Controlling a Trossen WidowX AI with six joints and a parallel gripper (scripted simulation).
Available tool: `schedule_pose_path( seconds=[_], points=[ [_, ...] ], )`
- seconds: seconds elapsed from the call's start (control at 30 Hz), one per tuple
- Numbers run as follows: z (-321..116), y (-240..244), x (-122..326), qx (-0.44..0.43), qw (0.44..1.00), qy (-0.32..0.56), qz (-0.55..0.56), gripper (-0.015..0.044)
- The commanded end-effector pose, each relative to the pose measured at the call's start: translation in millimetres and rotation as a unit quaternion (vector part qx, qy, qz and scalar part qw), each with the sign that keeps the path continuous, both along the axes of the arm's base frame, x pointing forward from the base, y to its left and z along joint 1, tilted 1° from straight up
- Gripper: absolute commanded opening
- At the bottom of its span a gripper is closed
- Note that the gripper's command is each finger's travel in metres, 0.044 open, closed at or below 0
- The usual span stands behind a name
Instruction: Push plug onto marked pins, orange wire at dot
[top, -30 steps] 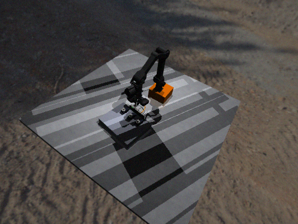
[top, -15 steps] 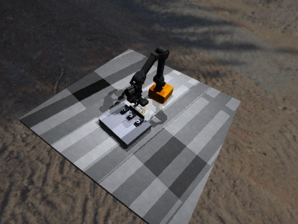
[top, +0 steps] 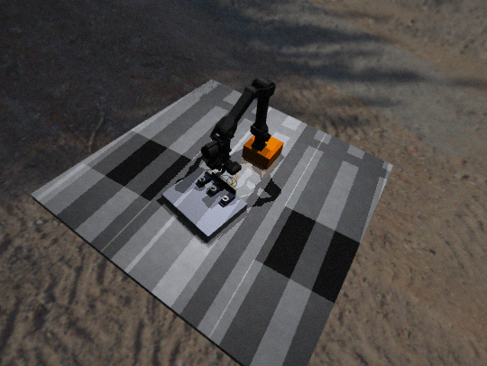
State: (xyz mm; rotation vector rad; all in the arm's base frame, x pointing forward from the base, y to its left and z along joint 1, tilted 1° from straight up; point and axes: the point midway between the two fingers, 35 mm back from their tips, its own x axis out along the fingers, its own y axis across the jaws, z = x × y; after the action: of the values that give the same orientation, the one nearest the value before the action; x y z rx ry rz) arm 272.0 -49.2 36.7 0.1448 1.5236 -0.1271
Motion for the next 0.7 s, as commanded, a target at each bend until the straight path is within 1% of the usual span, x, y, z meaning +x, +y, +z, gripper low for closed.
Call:
schedule_pose_path(
  seconds=[0.0,0.23,0.53,0.67],
  points=[
    [1.0,-1.9,4.5,-0.002,1.000,-0.001,0.001,0.0000],
    [1.0,-2.9,8.8,-0.002,1.000,-0.001,0.001,0.0000],
    [1.0,0.2,6.7,-0.002,1.000,-0.001,0.001,0.0236],
    [32.5,-0.2,6.9,-0.002,1.000,-0.002,0.001,0.0341]
  ],
)
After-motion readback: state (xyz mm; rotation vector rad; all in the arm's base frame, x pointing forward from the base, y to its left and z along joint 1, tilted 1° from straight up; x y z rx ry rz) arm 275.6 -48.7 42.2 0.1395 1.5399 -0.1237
